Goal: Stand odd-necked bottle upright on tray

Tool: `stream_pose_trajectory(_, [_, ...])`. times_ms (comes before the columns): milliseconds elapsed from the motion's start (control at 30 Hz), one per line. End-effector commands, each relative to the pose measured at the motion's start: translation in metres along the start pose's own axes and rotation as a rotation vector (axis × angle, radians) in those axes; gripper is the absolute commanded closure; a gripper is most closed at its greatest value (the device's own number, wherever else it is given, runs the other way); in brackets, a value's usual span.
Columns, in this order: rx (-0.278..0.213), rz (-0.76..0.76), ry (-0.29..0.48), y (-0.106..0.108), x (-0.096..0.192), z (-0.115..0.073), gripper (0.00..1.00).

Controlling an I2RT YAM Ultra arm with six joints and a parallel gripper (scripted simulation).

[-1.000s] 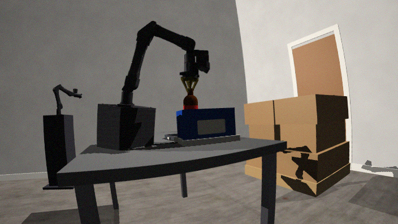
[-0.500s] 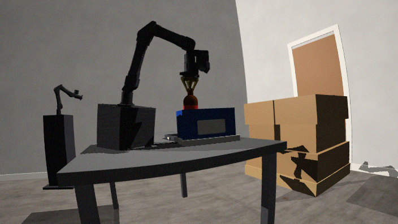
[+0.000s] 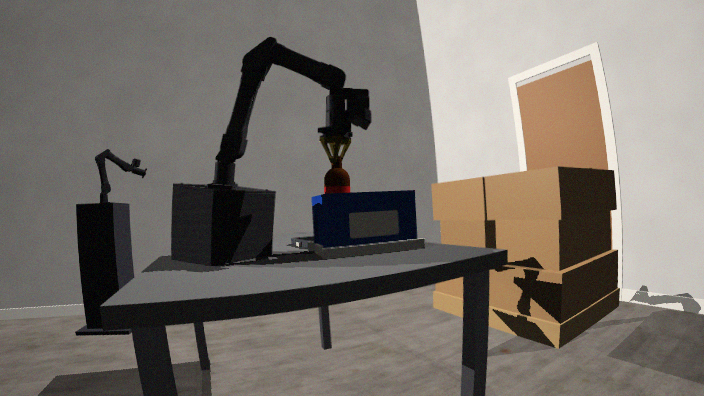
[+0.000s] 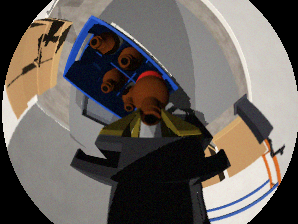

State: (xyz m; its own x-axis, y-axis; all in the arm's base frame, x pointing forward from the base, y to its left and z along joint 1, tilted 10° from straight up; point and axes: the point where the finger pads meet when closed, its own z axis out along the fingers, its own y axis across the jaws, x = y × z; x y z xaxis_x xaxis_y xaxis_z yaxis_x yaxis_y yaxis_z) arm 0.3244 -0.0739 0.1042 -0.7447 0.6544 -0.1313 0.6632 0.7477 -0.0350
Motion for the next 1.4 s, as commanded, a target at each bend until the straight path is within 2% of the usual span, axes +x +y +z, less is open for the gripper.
stream_pose_trajectory(0, [-0.037,-0.003,-0.072,0.008,-0.010,-0.029,1.00])
stream_pose_trajectory(800, [-0.037,-0.002,-0.072,0.007,-0.010,-0.035,1.00])
stream_pose_trajectory(1367, [-0.038,-0.001,-0.072,0.007,-0.008,-0.052,1.00])
